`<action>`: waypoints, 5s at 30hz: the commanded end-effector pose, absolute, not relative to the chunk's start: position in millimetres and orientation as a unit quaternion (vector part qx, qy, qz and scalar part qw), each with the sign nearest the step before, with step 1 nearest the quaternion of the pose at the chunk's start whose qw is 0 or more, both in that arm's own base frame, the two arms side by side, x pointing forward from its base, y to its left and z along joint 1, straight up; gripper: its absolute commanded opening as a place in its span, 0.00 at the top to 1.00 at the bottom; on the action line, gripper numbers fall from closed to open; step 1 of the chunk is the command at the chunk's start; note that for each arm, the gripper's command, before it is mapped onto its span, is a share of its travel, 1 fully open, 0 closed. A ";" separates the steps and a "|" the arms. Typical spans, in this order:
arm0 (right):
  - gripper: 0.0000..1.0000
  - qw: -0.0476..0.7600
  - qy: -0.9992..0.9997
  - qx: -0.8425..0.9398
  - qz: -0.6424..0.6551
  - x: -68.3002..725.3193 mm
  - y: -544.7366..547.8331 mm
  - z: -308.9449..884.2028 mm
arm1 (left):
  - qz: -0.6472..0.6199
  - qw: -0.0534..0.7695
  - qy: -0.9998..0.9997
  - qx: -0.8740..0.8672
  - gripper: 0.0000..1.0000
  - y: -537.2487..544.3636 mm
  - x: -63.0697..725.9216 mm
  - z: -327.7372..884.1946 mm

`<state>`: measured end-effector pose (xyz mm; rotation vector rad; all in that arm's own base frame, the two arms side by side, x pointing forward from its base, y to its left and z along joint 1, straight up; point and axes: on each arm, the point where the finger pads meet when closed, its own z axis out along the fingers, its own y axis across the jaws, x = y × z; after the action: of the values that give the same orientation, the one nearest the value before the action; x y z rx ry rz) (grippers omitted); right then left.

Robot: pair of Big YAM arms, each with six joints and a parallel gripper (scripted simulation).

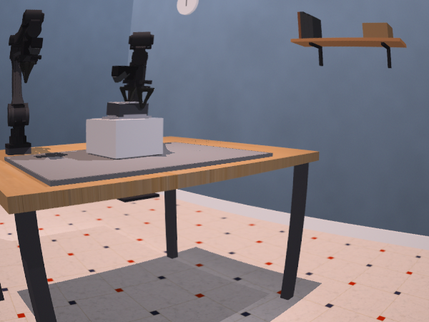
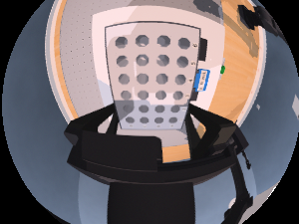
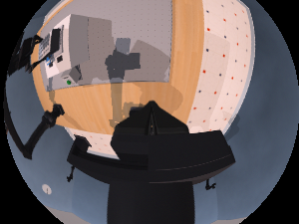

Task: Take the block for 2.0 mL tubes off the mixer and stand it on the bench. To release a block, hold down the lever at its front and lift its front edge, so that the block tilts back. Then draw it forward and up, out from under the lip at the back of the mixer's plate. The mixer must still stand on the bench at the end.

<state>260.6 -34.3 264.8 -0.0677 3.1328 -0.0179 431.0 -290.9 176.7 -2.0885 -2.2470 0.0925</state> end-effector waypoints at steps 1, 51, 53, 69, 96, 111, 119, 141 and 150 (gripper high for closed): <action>1.00 0.012 1.000 -0.016 -0.008 266.2 -37.1 272.2 | 0.028 0.002 -0.713 -0.701 1.00 -313.1 434.6 206.5; 1.00 0.011 1.000 -0.016 -0.008 266.5 -37.5 270.1 | 0.028 -0.004 -0.715 -0.699 1.00 -314.9 438.0 206.8; 1.00 0.011 1.000 -0.017 -0.008 266.5 -37.5 270.0 | 0.028 -0.004 -0.715 -0.699 1.00 -315.0 438.1 206.8; 1.00 0.011 1.000 -0.017 -0.008 266.6 -37.4 269.5 | 0.028 -0.005 -0.716 -0.698 1.00 -315.2 438.7 206.8; 1.00 0.012 1.000 -0.018 -0.008 266.6 -37.3 268.7 | 0.029 -0.006 -0.717 -0.697 1.00 -315.5 439.5 206.8; 1.00 0.012 1.000 -0.018 -0.008 266.6 -37.3 268.3 | 0.029 -0.007 -0.718 -0.696 1.00 -315.7 440.0 206.8; 1.00 0.012 1.000 -0.018 -0.008 266.6 -37.2 268.0 | 0.029 -0.006 -0.721 -0.693 1.00 -315.7 439.8 206.8; 1.00 0.012 1.000 -0.019 -0.008 266.6 -37.1 267.3 | 0.032 0.008 -0.716 -0.697 1.00 -303.7 420.4 211.8; 1.00 0.012 1.000 -0.019 -0.008 266.6 -37.1 267.1 | 0.031 0.003 -0.723 -0.690 1.00 -293.6 431.4 220.7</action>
<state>260.6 -34.3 264.7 -0.0676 3.1329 -0.0179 428.7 -291.8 176.7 -2.0915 -2.2468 0.0913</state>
